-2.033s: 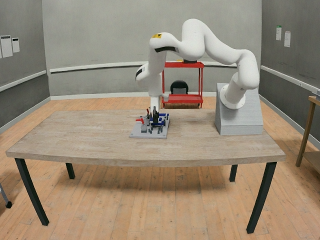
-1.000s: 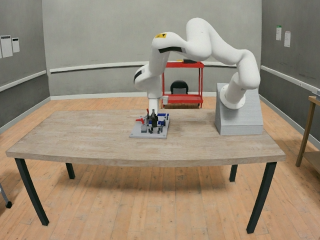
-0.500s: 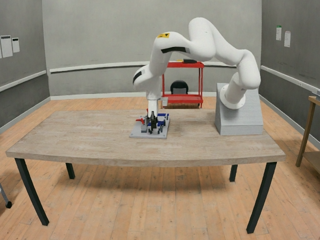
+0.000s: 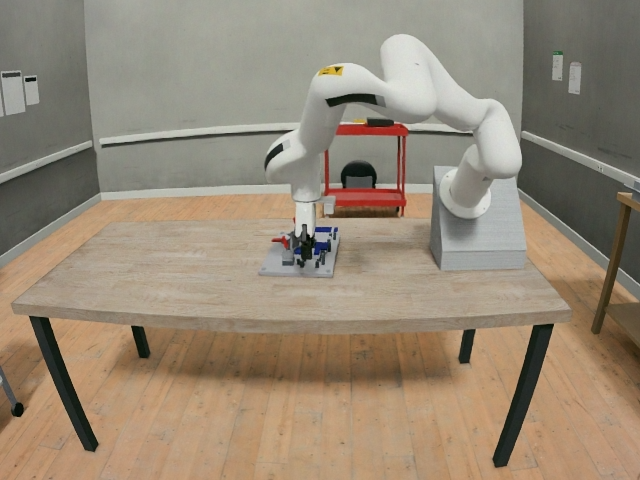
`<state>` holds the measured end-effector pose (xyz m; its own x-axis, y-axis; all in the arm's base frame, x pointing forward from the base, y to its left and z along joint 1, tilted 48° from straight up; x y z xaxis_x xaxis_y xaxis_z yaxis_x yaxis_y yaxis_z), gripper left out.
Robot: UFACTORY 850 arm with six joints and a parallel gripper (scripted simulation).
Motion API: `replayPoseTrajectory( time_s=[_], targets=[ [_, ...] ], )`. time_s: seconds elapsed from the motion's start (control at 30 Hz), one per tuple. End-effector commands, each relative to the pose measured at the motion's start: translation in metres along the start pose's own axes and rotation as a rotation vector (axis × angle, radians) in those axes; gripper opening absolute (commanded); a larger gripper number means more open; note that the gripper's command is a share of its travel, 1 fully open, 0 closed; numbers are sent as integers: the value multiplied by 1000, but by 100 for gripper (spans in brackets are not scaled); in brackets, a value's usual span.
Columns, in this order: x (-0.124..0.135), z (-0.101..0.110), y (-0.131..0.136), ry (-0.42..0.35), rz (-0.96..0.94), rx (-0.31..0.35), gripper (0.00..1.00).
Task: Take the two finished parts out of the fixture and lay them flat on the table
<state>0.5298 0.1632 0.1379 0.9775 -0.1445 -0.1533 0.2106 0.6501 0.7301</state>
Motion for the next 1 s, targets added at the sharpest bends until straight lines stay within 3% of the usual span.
replayPoseTrajectory(
  time_s=[0.0, 0.97],
  targets=[
    [0, 1, 4, -1, 0, 0, 0],
    [0, 1, 6, -1, 0, 0, 0]
  ],
)
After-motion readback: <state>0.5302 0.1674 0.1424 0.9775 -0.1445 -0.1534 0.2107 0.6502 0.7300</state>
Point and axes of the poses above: the point where the finger pads meet when closed, its own z axis back along the fingers, its own y axis across the jaws, x = y × z, the point moved 8 cm from there along z, back along the fingers, and after that the axes turned 8 degrees about -z, right-handed, at the moved point
